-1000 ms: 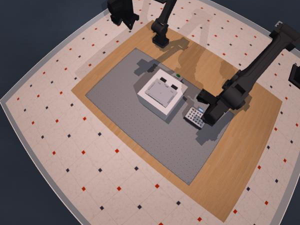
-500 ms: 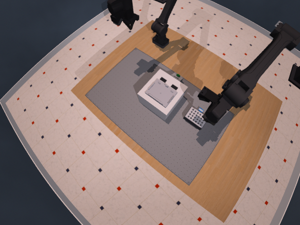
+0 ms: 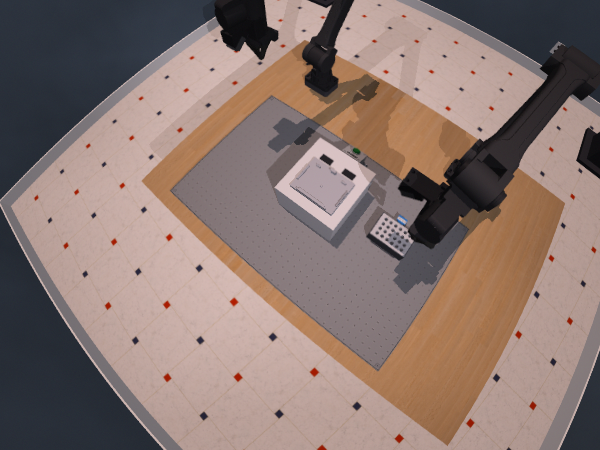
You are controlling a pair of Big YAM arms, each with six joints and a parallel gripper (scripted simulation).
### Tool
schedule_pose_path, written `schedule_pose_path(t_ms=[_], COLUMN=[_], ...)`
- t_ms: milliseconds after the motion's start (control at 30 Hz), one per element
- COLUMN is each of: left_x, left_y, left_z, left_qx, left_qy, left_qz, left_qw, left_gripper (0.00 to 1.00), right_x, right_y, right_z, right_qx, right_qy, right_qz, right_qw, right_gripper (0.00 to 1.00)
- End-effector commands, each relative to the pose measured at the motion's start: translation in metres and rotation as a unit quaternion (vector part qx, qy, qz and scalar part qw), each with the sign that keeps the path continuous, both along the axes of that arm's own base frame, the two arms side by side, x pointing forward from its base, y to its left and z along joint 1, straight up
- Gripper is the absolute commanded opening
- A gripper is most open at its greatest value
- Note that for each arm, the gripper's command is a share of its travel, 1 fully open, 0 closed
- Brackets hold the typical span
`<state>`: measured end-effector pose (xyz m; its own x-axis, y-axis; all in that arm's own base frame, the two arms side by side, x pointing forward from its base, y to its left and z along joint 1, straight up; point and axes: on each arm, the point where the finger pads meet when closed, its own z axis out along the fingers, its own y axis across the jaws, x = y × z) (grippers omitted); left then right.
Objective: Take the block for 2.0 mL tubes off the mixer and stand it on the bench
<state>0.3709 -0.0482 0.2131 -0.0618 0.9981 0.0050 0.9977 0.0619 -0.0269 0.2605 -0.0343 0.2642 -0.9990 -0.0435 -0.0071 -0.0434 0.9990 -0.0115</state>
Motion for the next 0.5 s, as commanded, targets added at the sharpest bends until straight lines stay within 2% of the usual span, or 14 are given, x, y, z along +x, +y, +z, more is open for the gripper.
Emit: schedule_pose_path(t_ms=[0,467], left_x=[0.010,0.008], left_y=[-0.008,-0.007], left_z=[0.028,0.052], left_qx=[-0.002,-0.003], left_qy=[-0.021,-0.028], left_qz=[-0.011,-0.010], left_qw=[1.000,1.000], left_gripper=[1.00,1.00], right_x=[0.005,0.005], right_y=[0.001,0.001], right_z=[0.003,0.003], right_qx=[0.000,0.000], right_qy=[-0.009,-0.009], right_qz=[0.005,0.005], right_qw=[1.000,1.000], right_gripper=[0.00,0.00])
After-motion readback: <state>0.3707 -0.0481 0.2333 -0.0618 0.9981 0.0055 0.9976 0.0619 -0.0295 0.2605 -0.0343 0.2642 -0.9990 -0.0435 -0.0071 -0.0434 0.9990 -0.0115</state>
